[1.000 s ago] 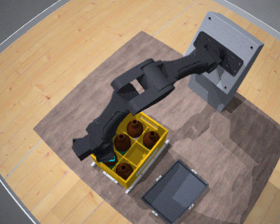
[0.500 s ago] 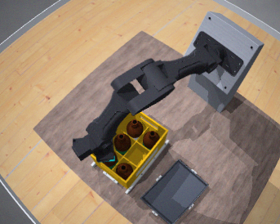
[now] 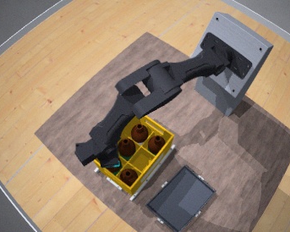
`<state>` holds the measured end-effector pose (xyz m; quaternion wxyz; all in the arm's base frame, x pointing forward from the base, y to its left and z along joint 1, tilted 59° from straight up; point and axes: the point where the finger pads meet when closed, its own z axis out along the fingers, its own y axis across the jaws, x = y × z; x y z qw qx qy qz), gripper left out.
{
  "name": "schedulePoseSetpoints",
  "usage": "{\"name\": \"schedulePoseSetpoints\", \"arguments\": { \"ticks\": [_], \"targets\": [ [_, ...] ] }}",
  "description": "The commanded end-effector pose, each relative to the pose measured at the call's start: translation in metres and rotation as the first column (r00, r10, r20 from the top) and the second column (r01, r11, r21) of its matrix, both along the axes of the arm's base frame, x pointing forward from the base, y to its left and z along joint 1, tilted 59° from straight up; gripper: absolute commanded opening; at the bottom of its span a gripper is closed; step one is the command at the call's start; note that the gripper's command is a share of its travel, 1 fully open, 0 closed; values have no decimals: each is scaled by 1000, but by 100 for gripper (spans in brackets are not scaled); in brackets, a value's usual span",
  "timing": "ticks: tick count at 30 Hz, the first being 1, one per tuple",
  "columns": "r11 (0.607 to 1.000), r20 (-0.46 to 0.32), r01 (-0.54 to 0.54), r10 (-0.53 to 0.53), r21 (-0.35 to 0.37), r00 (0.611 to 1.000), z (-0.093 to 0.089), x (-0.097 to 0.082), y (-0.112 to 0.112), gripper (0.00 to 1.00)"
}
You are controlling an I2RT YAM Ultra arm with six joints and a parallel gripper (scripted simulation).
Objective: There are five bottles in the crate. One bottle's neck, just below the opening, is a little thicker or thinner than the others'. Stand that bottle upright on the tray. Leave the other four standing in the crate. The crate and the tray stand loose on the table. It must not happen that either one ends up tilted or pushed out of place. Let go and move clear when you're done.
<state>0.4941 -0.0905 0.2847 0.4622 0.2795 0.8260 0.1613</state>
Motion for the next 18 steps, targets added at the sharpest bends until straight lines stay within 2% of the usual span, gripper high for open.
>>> {"name": "schedulePoseSetpoints", "arguments": {
  "ticks": [1, 3, 6, 10, 13, 15, 18],
  "targets": [
    [1000, 23, 9, -9, -10, 1000, 19, -16, -5, 61],
    [1000, 11, 9, -9, -6, 1000, 16, -22, -4, 61],
    [1000, 18, 9, -9, -8, 1000, 24, -29, -4, 61],
    [1000, 11, 9, -9, -6, 1000, 24, -35, -4, 61],
    [1000, 11, 9, -9, -6, 1000, 28, -44, -4, 61],
    [1000, 26, 9, -8, -11, 1000, 39, -49, -4, 61],
    [1000, 11, 9, -9, -6, 1000, 36, -57, -4, 61]
  ]
}}
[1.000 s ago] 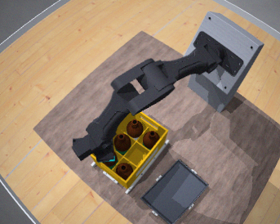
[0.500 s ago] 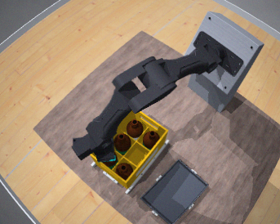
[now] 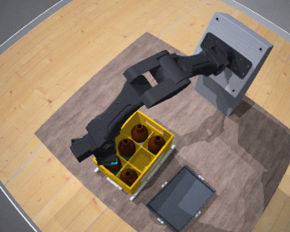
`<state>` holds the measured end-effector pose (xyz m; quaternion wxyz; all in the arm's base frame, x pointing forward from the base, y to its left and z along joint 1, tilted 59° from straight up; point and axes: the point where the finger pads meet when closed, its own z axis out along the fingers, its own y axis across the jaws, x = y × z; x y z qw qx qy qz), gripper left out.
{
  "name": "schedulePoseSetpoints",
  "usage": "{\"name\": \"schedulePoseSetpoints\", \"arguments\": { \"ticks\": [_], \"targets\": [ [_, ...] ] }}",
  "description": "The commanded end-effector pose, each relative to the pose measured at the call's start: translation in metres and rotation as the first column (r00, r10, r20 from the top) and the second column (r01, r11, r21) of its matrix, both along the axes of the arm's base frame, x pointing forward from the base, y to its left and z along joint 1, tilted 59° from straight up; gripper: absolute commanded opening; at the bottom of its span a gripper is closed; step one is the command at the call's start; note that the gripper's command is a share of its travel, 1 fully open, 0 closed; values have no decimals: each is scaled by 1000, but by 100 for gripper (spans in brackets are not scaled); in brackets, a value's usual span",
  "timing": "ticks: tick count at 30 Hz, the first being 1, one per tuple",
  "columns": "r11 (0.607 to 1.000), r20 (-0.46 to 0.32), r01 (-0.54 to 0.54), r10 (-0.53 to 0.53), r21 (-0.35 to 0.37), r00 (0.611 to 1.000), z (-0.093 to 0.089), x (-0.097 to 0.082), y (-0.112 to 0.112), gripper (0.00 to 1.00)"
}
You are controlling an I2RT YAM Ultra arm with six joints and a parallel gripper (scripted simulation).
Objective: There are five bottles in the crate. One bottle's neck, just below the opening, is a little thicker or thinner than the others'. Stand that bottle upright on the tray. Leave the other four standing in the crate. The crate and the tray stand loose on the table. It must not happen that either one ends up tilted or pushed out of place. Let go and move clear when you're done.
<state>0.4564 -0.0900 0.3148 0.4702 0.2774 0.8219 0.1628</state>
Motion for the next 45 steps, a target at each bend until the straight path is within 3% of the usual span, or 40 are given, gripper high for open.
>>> {"name": "schedulePoseSetpoints", "arguments": {
  "ticks": [1, 5, 28, 29, 45],
  "targets": [
    [1000, -4, 9, -9, -5, 1000, 9, -22, -4, 61],
    [1000, 7, 9, -9, -8, 1000, 19, -29, -4, 61],
    [1000, 7, 12, -12, -11, 1000, 22, -35, -5, 61],
    [1000, 7, 14, -14, -10, 1000, 22, -35, -5, 0],
    [1000, 7, 14, -14, -10, 1000, 22, -35, -5, 0]
  ]
}}
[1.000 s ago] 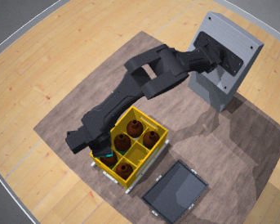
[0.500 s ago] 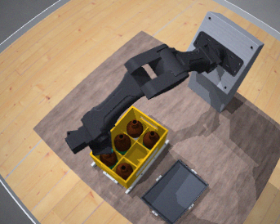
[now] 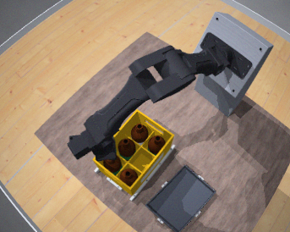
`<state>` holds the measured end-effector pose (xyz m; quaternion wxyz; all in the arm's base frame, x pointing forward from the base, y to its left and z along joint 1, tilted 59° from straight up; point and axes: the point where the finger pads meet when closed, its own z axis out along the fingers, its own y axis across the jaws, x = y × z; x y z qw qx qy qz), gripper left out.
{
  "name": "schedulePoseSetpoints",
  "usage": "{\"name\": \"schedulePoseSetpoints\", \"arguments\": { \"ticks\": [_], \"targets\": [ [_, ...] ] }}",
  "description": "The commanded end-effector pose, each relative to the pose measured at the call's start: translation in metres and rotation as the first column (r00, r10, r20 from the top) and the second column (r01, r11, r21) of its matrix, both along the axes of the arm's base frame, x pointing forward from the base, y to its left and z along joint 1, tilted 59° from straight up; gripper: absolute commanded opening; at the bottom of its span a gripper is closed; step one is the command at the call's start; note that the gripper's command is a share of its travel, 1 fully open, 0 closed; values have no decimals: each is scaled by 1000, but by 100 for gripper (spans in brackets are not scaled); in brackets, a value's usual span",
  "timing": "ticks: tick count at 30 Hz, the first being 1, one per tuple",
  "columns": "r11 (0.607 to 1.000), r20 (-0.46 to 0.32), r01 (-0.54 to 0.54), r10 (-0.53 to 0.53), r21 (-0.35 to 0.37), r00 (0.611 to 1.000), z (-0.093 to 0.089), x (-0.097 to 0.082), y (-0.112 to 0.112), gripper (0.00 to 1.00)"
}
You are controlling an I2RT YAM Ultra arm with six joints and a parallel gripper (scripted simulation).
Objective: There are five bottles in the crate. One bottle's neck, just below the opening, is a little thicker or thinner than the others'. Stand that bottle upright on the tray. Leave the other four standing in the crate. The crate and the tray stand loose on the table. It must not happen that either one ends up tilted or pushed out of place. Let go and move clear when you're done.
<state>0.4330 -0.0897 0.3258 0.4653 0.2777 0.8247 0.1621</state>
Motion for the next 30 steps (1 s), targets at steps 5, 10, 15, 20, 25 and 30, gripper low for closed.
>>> {"name": "schedulePoseSetpoints", "arguments": {
  "ticks": [5, 10, 15, 20, 25, 30],
  "targets": [
    [1000, 19, 16, -16, -11, 1000, 11, -11, -5, 0],
    [1000, 19, 16, -16, -11, 1000, 11, -11, -5, 0],
    [1000, 19, 16, -16, -11, 1000, 11, -11, -5, 0],
    [1000, 19, 16, -16, -11, 1000, 11, -11, -5, 0],
    [1000, 19, 16, -16, -11, 1000, 11, -11, -5, 0],
    [1000, 13, 7, -7, -4, 1000, 6, -8, 7, 0]
  ]
}}
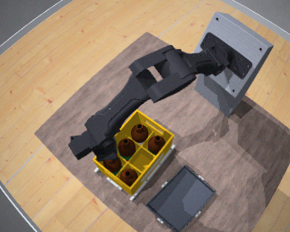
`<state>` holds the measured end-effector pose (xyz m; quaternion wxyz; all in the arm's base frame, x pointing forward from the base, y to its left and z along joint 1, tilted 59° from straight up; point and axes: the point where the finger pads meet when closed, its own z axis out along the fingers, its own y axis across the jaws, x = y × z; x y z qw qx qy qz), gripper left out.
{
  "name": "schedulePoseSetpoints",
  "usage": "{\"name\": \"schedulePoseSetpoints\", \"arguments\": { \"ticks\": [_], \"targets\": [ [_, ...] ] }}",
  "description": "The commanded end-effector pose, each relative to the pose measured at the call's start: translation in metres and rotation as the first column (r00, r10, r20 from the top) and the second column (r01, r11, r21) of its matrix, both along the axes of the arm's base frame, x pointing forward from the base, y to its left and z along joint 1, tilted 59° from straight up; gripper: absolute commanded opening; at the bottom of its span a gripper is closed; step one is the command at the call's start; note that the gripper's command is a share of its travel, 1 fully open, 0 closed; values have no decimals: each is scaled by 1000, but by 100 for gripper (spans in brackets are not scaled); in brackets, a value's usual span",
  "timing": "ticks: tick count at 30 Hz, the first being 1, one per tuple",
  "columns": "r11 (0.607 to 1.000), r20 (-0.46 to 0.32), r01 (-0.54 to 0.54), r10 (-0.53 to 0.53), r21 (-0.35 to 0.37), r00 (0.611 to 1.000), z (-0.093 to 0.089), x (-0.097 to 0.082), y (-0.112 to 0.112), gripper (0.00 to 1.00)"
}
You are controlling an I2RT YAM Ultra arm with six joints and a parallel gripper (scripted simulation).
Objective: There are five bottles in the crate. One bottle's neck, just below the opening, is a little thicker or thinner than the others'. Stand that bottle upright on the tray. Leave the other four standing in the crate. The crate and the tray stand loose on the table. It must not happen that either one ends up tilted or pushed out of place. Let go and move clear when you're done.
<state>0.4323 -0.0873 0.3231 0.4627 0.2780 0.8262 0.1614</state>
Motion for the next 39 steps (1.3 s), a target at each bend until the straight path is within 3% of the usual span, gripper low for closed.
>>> {"name": "schedulePoseSetpoints", "arguments": {
  "ticks": [1, 3, 8, 29, 30, 39],
  "targets": [
    [1000, 30, 7, -7, -8, 1000, 10, -6, 14, 0],
    [1000, 30, 6, -6, -6, 1000, 8, -7, 44, 0],
    [1000, 37, 6, -6, -2, 999, 5, -13, 86, 0],
    [1000, 37, 6, -6, -2, 999, 5, -13, 87, 0],
    [1000, 80, 25, -25, -4, 996, 25, -11, 79, 61],
    [1000, 80, 22, -22, -2, 997, 25, -11, 79, 61]
  ]
}}
